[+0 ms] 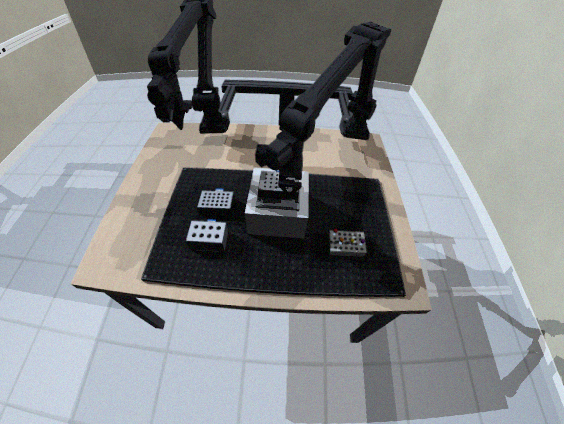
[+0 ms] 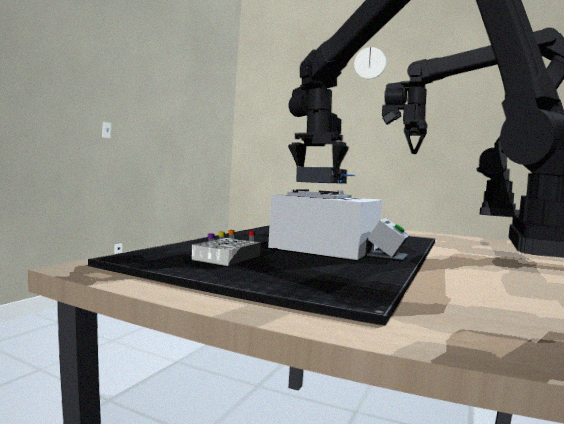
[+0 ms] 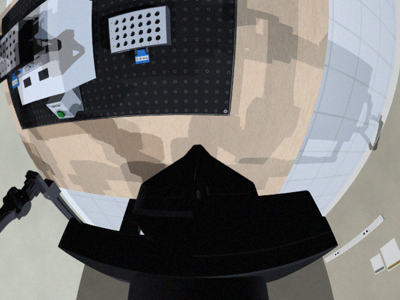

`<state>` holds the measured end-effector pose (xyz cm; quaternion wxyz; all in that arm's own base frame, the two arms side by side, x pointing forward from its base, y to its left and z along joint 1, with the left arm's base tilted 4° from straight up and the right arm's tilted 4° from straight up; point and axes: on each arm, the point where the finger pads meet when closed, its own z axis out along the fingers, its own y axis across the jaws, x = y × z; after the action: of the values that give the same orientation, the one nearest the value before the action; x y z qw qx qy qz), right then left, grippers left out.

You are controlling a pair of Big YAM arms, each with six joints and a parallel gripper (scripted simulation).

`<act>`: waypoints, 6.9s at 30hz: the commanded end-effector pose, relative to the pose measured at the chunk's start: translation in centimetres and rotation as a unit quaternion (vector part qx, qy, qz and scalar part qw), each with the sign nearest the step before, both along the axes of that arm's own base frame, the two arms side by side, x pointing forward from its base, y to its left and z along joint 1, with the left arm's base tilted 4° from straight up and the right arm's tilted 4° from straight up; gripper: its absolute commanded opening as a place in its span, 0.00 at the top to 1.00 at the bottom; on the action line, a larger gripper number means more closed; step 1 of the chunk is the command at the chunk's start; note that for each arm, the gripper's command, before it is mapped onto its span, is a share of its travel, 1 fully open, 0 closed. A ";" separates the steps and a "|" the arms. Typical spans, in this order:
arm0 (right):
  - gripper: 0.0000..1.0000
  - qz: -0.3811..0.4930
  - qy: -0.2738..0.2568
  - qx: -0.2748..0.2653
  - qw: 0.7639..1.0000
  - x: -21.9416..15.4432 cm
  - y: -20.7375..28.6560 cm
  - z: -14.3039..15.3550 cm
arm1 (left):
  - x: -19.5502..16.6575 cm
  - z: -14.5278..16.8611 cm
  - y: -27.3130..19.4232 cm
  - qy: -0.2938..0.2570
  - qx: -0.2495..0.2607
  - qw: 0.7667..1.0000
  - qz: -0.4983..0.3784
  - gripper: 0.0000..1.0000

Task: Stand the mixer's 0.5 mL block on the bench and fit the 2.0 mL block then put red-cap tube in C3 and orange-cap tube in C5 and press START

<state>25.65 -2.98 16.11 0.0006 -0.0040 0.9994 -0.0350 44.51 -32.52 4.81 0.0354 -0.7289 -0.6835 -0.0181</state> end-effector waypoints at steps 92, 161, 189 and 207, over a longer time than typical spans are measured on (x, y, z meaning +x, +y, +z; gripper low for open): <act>1.00 0.005 -0.042 -0.003 0.999 2.3 0.3 3.2 | -0.6 3.3 19.5 -0.048 -0.015 0.999 0.006 1.00; 1.00 0.004 -0.038 -0.002 0.999 2.3 0.3 3.1 | -0.1 0.0 22.6 -0.070 -0.023 0.997 0.007 1.00; 1.00 0.003 -0.006 0.000 1.000 0.4 0.4 0.6 | -1.9 -4.4 25.3 -0.048 -0.016 0.999 0.003 1.00; 1.00 0.003 -0.023 -0.001 1.000 1.6 0.3 1.9 | -1.4 -6.7 24.6 -0.046 -0.016 0.999 0.006 1.00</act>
<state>25.55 -2.97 16.07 -0.0001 -0.0040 0.9994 -0.0349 40.91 -6.75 -3.00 0.0194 -0.7194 -0.6938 -0.0269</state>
